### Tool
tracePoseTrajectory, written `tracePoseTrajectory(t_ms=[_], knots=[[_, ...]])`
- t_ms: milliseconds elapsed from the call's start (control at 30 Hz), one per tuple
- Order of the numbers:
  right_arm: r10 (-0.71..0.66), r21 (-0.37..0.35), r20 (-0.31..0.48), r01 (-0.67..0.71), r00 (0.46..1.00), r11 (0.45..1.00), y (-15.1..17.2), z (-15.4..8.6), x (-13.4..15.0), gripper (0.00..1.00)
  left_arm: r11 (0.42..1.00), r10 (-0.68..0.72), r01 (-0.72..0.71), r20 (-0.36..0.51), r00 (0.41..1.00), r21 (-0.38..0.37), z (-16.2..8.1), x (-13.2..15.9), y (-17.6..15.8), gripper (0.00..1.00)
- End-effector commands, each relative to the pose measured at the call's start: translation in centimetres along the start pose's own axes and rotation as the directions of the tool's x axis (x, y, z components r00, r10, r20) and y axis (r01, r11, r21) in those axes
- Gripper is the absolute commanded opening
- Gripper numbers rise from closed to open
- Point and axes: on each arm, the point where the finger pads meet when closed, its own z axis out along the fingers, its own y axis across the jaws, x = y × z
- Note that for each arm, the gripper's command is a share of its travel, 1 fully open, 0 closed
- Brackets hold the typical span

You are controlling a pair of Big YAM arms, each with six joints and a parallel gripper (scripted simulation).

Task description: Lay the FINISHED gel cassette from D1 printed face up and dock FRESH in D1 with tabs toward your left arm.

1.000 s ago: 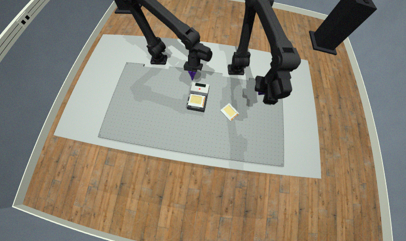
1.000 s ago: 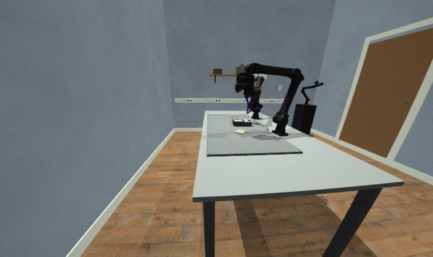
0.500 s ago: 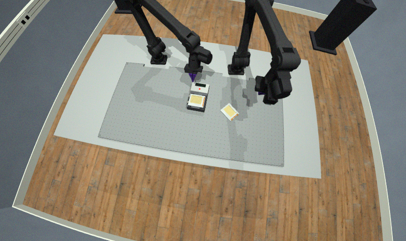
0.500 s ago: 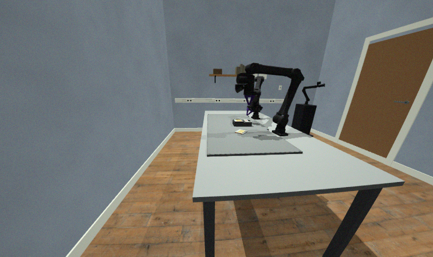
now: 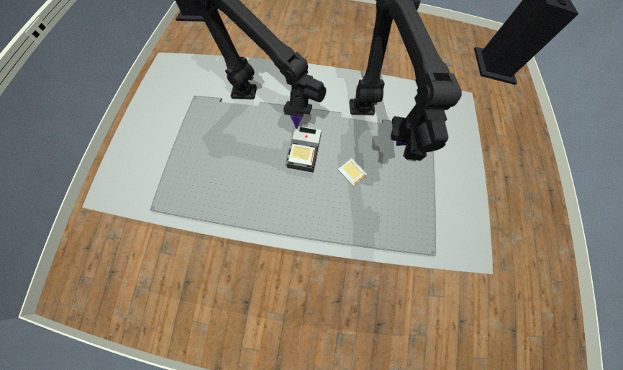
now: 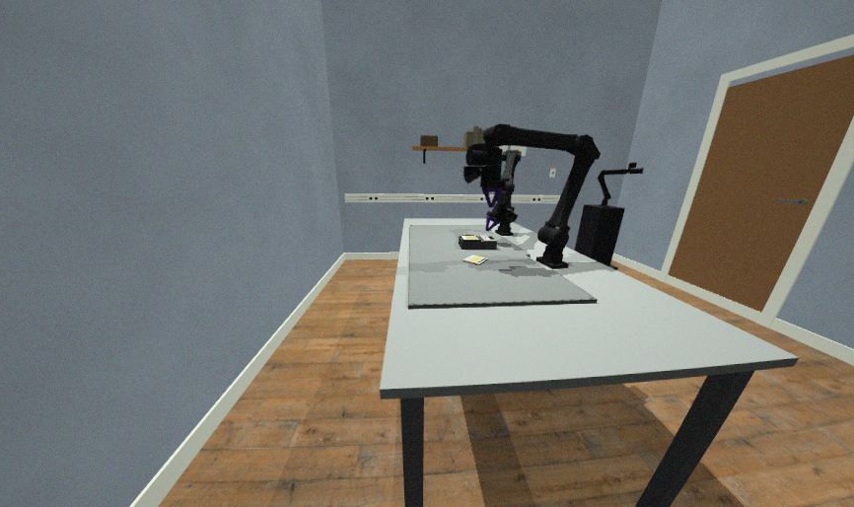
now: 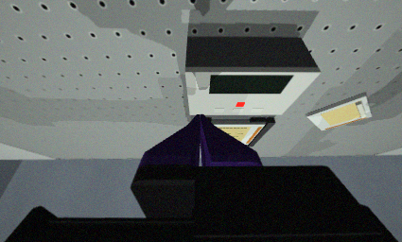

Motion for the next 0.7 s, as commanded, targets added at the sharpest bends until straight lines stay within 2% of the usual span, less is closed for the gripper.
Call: tracePoseTrajectory(t_ms=[0, 433, 667], knots=[[-0.008, 0.007, -0.006, 0.008, 1.0, 1.0, -0.6, 0.3, 0.3, 0.0, 1.0, -0.009, 0.009, 0.037, 0.999, -0.013, -2.0, -1.1, 0.4, 0.0], [-0.008, 0.007, -0.006, 0.008, 1.0, 1.0, -0.8, 1.9, -0.4, 0.0, 1.0, -0.009, 0.009, 0.037, 0.999, -0.013, -2.0, -1.1, 0.4, 0.0], [-0.008, 0.007, -0.006, 0.008, 1.0, 1.0, -0.8, 1.9, -0.4, 0.0, 1.0, -0.009, 0.009, 0.037, 0.999, -0.013, -2.0, -1.1, 0.4, 0.0]])
